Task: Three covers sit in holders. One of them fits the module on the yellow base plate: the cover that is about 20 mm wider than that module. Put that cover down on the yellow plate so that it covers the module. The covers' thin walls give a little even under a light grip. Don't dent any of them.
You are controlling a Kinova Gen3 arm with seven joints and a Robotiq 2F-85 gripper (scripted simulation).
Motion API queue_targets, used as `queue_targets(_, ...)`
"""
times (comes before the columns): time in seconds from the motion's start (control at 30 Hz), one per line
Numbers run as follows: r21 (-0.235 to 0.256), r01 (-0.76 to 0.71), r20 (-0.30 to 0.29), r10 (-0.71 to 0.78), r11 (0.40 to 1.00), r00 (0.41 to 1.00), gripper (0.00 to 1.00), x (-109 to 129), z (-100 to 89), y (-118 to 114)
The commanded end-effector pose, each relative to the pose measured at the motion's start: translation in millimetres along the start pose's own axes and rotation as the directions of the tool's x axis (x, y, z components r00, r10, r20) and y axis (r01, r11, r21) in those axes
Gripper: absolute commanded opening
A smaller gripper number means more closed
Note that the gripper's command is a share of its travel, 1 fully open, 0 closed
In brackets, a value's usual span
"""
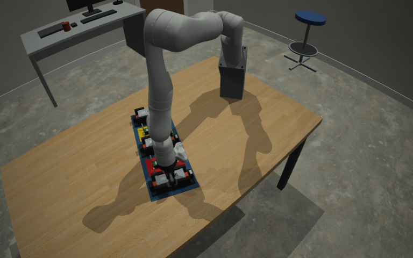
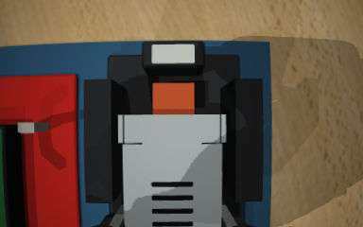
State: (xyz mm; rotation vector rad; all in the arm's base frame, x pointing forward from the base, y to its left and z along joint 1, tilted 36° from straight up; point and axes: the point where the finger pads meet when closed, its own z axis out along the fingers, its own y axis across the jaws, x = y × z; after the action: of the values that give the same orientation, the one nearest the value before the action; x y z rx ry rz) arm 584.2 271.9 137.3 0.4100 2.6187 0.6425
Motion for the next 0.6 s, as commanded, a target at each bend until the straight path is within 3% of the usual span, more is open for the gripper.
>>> queue_targets(0.0,-0.001,0.000,0.001,0.000,1.000,1.000,0.00,-1,-0.7,1)
queue_targets(0.37,-0.001,0.000,0.001,0.000,1.000,1.000,0.00,-1,-0.7,1)
queue_targets(0.57,-0.001,0.000,0.001,0.000,1.000,1.000,0.00,-1,-18.7,1)
